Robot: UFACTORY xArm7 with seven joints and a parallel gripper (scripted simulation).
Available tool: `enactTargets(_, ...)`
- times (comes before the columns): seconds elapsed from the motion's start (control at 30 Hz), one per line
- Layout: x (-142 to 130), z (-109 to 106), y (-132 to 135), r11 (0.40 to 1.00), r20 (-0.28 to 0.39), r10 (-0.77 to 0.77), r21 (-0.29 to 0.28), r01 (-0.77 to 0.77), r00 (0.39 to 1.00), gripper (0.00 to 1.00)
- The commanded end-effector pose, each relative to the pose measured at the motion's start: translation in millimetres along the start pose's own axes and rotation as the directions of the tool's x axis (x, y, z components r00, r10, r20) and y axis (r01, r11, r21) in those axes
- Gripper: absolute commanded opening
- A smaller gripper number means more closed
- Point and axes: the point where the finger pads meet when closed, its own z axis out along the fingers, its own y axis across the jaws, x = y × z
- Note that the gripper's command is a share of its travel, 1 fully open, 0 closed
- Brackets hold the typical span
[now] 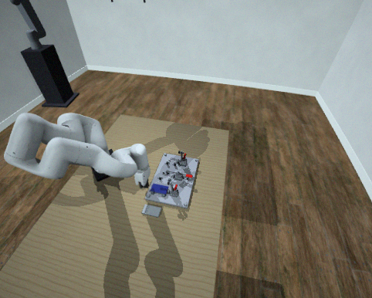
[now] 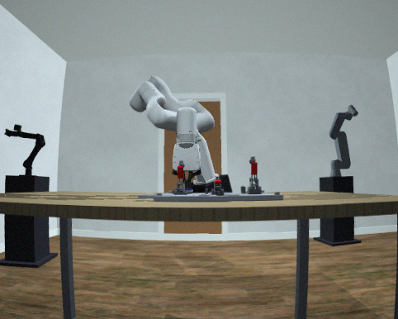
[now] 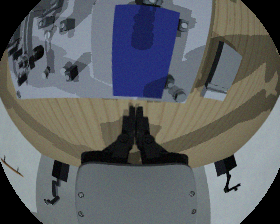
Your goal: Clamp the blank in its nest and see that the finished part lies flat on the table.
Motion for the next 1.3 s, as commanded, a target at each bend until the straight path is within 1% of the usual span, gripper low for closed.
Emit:
enactTargets(0.0, 0.7, -0.1, 0.0, 1.000, -0.002, 0.000, 0.000, 0.000, 1.000, 0.00)
enactTargets(1.27, 8.7, -0.1, 0.0, 1.000, -0.002, 0.000, 0.000, 0.000, 1.000, 0.00)
